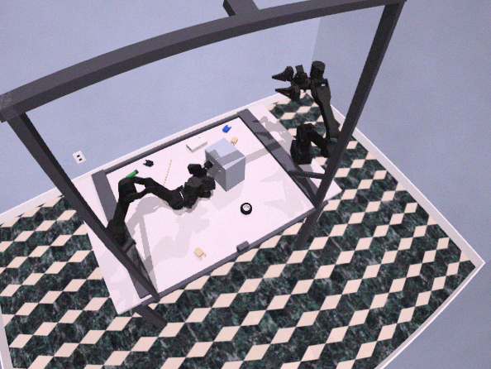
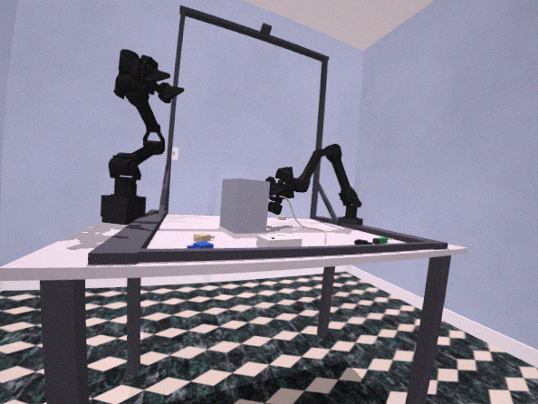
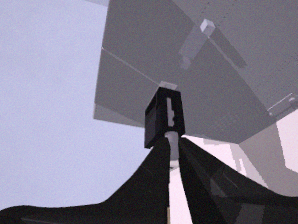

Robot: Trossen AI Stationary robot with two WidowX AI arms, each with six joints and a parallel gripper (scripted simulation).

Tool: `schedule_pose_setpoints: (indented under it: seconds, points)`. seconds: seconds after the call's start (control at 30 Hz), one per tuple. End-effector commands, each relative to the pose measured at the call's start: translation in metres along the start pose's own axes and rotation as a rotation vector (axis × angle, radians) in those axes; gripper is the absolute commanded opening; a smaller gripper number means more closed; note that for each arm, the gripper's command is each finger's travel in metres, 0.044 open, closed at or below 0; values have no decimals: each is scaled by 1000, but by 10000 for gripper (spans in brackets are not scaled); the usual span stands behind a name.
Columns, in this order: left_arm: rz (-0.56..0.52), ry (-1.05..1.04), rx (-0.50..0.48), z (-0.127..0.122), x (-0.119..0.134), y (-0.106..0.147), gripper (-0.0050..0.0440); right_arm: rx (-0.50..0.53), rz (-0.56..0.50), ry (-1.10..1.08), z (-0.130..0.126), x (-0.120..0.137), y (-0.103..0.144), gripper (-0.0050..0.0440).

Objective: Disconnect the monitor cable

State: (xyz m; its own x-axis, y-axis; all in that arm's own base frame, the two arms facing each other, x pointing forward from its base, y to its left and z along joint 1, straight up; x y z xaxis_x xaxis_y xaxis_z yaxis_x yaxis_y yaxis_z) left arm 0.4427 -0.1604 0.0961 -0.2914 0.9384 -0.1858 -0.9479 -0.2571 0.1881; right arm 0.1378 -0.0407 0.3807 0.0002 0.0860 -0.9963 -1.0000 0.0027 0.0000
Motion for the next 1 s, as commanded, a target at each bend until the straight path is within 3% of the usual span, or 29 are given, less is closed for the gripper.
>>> schedule_pose_setpoints:
  seconds: [0.0,0.97]
  points:
    - [-7,49,4,11,-3,1,0,-3,-1,4,1,-3,0,440]
    - [-22,266,156,20,-1,0,0,-3,-1,4,1,-3,0,440]
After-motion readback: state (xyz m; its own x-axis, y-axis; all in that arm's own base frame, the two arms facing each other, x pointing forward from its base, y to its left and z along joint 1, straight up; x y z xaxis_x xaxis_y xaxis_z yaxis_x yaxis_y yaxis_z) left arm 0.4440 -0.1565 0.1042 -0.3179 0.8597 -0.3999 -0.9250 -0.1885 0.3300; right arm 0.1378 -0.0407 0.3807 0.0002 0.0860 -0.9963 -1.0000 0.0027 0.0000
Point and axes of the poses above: on each arm, the point midway between the two fingers, 35 mm back from their tips, its own y axis back along the fingers, its own z axis across the jaws, x = y × z, the point moved 2 cm from there along y, back along the fingers, and after that the axes turned 5 degrees about -y, right-handed, at the moved point
